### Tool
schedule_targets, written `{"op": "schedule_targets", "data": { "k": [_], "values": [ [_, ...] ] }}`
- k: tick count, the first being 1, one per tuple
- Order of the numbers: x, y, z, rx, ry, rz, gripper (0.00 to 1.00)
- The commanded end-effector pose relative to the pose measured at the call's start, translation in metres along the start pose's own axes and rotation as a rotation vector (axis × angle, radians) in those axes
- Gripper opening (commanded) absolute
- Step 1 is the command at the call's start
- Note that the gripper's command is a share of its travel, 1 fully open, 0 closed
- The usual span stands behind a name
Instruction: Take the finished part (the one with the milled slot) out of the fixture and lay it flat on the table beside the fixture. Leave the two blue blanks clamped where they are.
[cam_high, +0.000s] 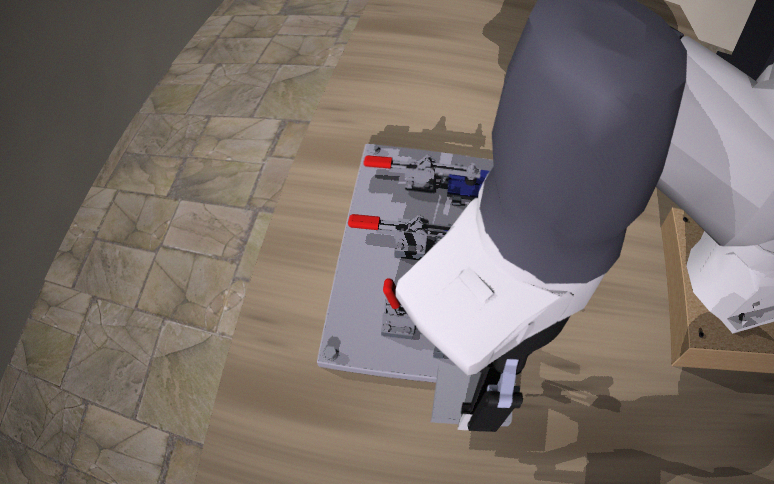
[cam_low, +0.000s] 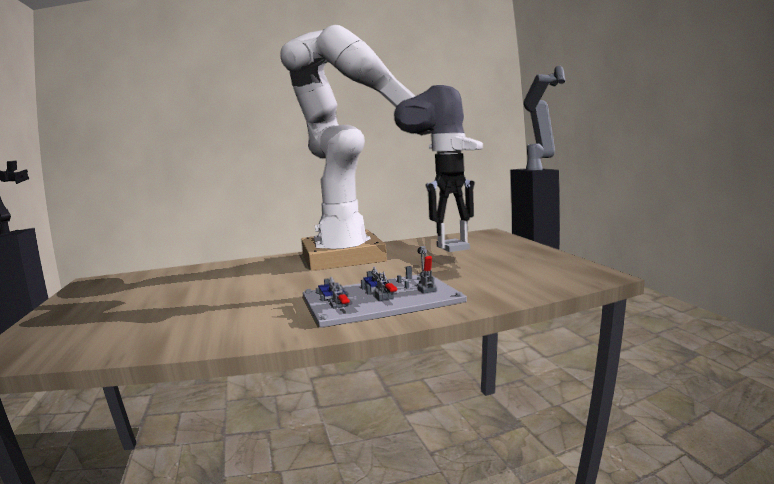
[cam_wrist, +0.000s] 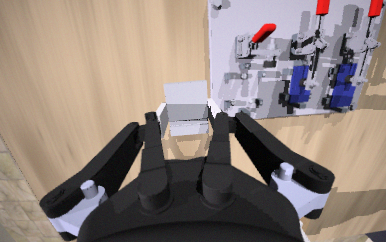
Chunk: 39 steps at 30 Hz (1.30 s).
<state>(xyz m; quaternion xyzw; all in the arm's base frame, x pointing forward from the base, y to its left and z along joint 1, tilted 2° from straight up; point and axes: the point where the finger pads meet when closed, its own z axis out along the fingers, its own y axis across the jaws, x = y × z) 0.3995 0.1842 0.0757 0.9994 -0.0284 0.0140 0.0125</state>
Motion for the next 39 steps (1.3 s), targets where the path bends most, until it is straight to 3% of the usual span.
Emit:
{"op": "schedule_targets", "data": {
  "k": [1, 39],
  "values": [
    [0.0018, -0.0052, -0.001, 0.005, 0.003, 0.01, 0.0],
    [0.0018, -0.0097, -0.0011, 0.005, 0.003, 0.01, 0.0]
  ]
}}
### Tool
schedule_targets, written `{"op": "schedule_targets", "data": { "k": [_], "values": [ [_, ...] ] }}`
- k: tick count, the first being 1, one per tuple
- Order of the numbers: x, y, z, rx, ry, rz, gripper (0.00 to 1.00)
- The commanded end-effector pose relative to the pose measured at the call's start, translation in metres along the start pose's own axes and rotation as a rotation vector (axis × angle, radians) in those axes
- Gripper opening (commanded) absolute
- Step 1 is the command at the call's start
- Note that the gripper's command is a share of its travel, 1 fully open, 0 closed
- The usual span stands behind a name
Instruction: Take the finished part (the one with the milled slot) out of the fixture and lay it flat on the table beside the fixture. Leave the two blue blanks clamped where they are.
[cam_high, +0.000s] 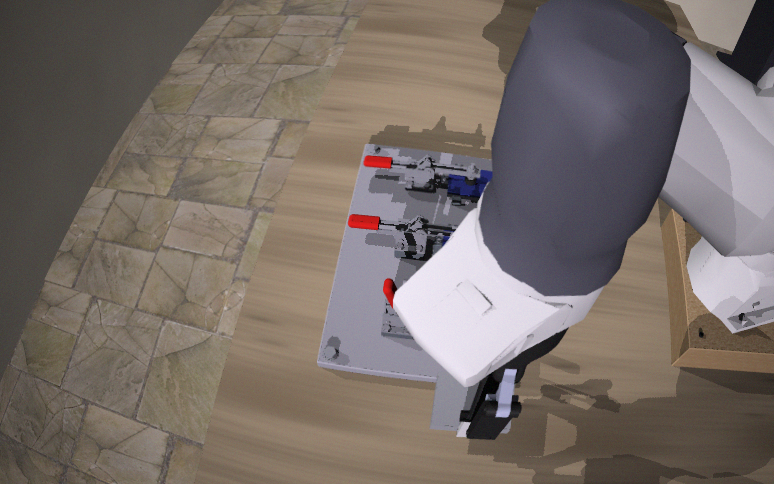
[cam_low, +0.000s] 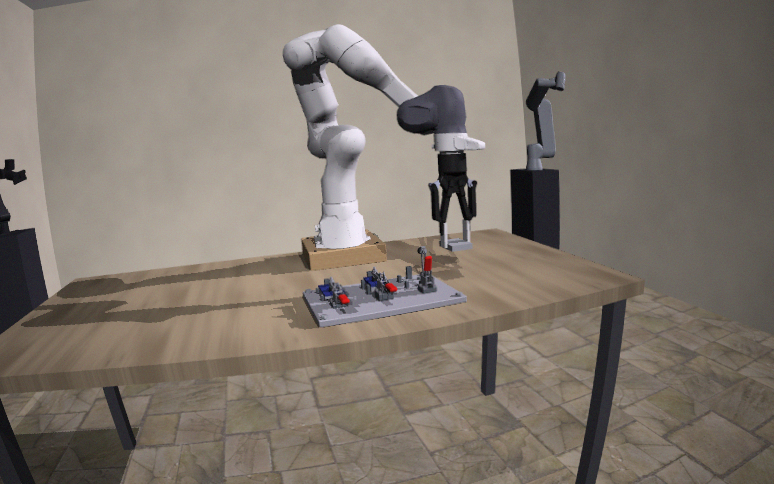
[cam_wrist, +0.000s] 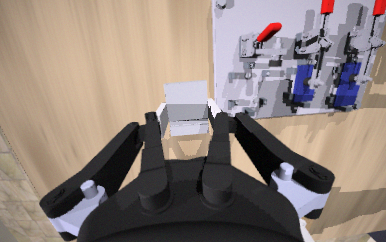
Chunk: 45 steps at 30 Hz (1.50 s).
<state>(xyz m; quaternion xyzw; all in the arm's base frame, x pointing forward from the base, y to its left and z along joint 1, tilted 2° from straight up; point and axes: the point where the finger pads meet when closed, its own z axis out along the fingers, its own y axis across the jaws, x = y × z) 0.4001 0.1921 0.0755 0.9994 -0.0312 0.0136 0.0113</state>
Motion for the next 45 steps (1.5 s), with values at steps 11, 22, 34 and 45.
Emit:
{"op": "schedule_targets", "data": {
  "k": [11, 22, 34, 45],
  "values": [
    [0.002, -0.002, -0.001, 0.003, 0.003, 0.005, 0.0],
    [0.002, -0.002, -0.001, 0.003, 0.003, 0.007, 0.0],
    [0.002, -0.002, 0.001, 0.003, 0.003, 0.009, 0.0],
    [0.002, -0.002, 0.013, 0.003, 0.003, 0.008, 0.0]
  ]
}}
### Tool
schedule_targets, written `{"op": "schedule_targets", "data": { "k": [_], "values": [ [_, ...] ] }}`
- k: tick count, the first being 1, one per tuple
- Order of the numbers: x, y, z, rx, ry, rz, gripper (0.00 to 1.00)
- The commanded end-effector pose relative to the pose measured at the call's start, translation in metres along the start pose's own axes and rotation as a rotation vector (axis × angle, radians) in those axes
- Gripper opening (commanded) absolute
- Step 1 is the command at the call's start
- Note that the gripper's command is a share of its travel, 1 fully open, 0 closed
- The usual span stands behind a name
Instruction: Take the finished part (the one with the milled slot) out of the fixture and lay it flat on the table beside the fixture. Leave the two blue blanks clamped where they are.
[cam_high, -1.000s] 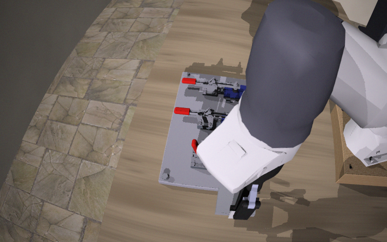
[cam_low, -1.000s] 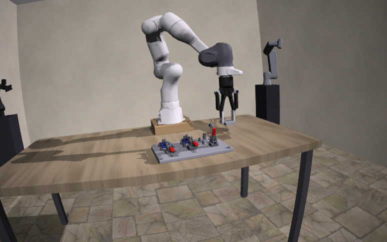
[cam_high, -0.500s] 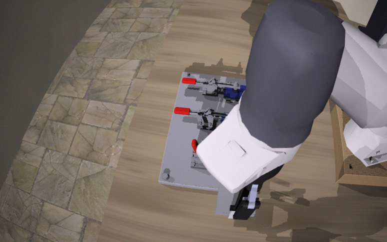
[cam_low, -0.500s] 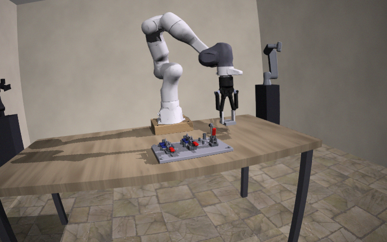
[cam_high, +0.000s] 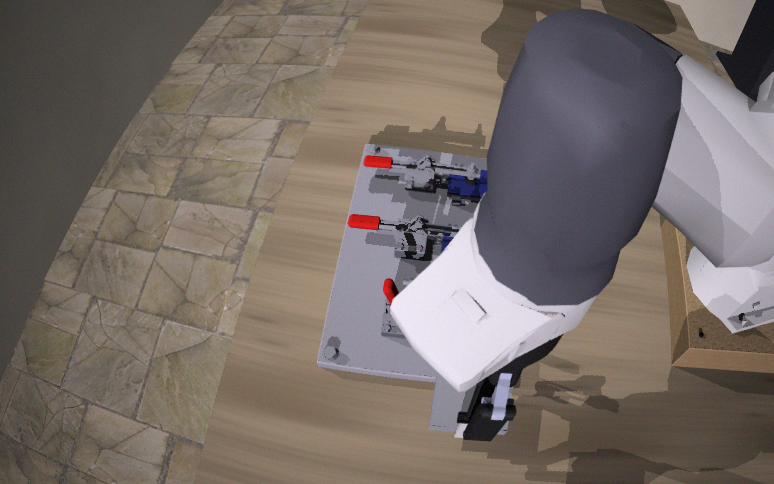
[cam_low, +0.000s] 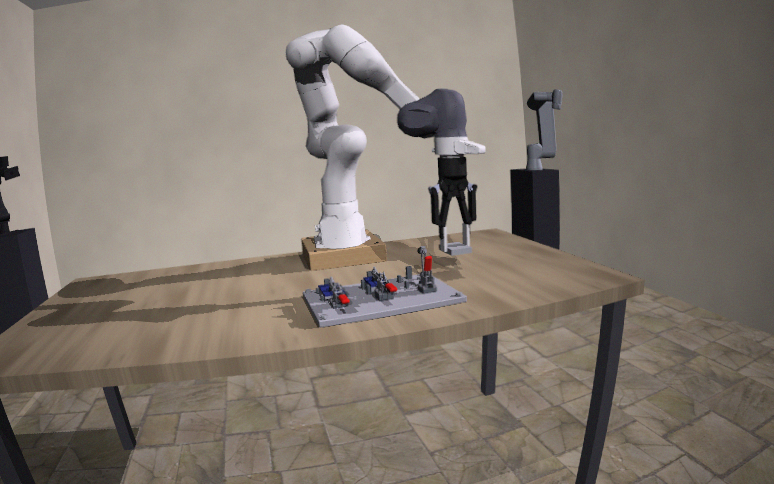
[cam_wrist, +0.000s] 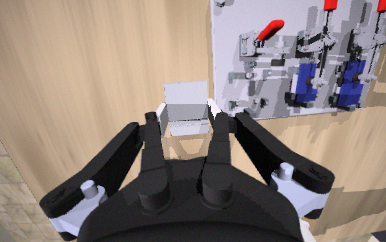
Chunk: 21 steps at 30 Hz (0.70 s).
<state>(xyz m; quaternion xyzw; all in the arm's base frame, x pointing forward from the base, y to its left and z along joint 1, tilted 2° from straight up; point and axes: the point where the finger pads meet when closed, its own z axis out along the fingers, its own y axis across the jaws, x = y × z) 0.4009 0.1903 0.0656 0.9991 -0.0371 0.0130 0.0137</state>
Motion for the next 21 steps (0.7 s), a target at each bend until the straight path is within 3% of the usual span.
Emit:
{"op": "schedule_targets", "data": {
  "k": [1, 21],
  "values": [
    [0.001, -0.004, 0.005, 0.008, 0.004, -0.003, 0.0],
    [0.002, -0.005, 0.041, 0.008, 0.005, -0.003, 0.0]
  ]
}}
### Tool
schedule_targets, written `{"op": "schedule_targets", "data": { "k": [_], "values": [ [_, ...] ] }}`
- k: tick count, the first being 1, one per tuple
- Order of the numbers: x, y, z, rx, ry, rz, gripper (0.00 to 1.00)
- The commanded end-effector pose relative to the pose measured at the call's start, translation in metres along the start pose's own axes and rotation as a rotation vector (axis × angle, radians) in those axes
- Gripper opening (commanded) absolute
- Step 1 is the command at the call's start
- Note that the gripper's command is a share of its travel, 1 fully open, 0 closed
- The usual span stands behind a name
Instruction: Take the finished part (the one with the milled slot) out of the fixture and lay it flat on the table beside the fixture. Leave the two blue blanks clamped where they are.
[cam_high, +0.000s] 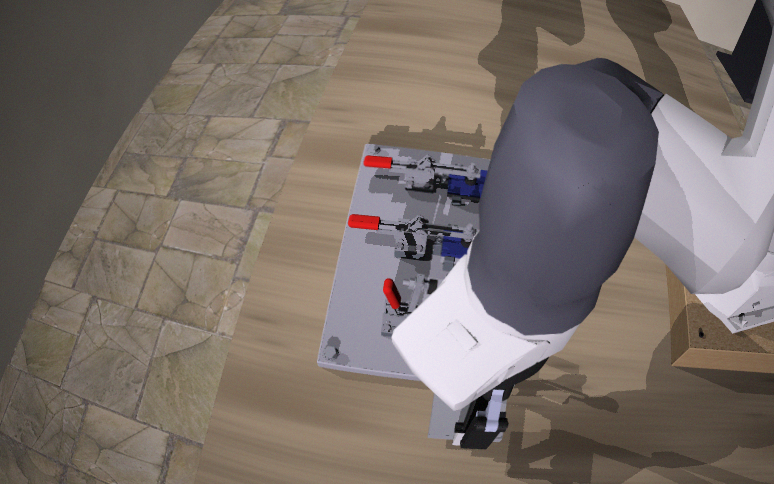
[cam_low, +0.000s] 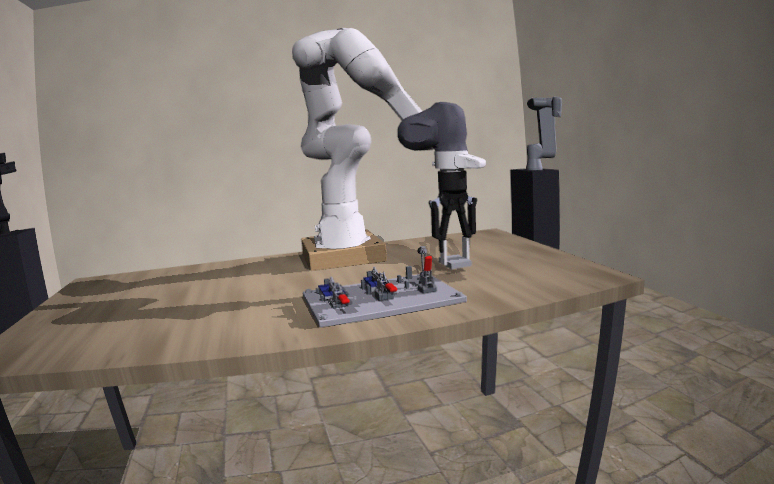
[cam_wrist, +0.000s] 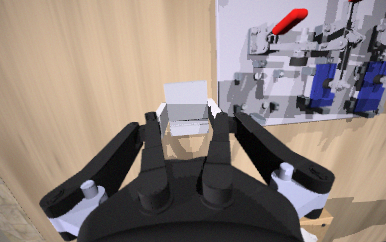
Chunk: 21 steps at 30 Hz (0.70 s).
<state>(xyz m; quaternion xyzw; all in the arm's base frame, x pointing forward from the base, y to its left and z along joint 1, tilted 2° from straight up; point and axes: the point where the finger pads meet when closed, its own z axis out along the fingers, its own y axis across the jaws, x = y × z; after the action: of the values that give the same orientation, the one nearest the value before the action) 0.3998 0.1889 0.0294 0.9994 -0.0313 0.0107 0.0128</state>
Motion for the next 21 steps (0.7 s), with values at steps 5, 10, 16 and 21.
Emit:
{"op": "schedule_targets", "data": {
  "k": [5, 10, 16, 21],
  "values": [
    [0.005, -0.006, 0.016, 0.007, 0.009, 0.008, 0.0],
    [0.005, -0.006, 0.022, 0.007, 0.009, 0.008, 0.0],
    [0.005, -0.006, 0.031, 0.007, 0.009, 0.008, 0.0],
    [0.005, -0.006, 0.035, 0.007, 0.009, 0.008, 0.0]
  ]
}}
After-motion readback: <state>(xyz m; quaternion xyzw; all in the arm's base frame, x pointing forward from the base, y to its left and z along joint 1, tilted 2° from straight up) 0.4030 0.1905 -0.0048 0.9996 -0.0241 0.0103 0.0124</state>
